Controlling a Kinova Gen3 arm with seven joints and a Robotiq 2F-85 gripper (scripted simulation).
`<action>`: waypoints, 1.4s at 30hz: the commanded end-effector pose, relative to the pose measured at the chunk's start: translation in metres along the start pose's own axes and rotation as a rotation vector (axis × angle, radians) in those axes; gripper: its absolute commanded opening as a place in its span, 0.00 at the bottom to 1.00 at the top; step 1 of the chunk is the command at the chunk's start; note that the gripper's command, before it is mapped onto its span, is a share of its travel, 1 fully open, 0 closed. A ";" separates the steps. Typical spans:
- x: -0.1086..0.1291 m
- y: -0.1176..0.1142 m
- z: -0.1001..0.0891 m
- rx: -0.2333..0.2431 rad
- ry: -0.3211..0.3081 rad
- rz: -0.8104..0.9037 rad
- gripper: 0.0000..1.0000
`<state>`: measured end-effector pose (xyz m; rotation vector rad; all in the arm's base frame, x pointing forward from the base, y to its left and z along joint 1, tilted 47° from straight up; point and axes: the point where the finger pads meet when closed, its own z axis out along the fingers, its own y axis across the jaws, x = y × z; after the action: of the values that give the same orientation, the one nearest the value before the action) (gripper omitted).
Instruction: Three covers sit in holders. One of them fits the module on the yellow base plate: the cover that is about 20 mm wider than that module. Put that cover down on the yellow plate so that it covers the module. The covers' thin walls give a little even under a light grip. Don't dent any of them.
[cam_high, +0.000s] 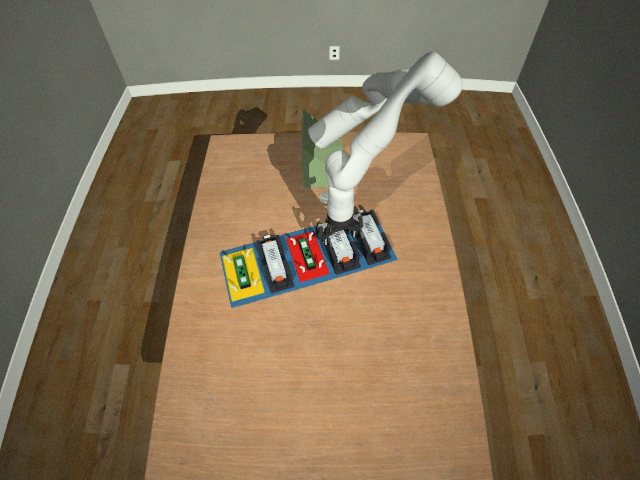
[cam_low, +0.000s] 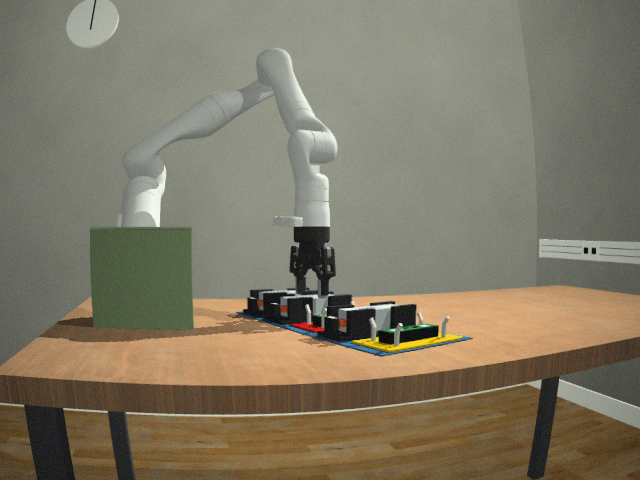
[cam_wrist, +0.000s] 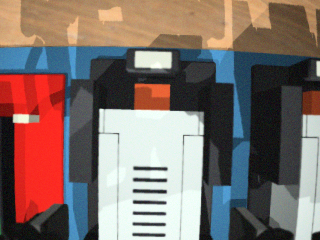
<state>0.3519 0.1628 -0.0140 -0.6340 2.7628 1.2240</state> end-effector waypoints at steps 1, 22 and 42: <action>0.000 0.000 0.003 0.001 -0.001 0.000 1.00; 0.000 0.000 0.013 0.001 -0.001 0.000 1.00; 0.000 0.000 0.023 0.001 -0.001 0.000 1.00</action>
<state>0.3493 0.1796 -0.0299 -0.6339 2.7627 1.2239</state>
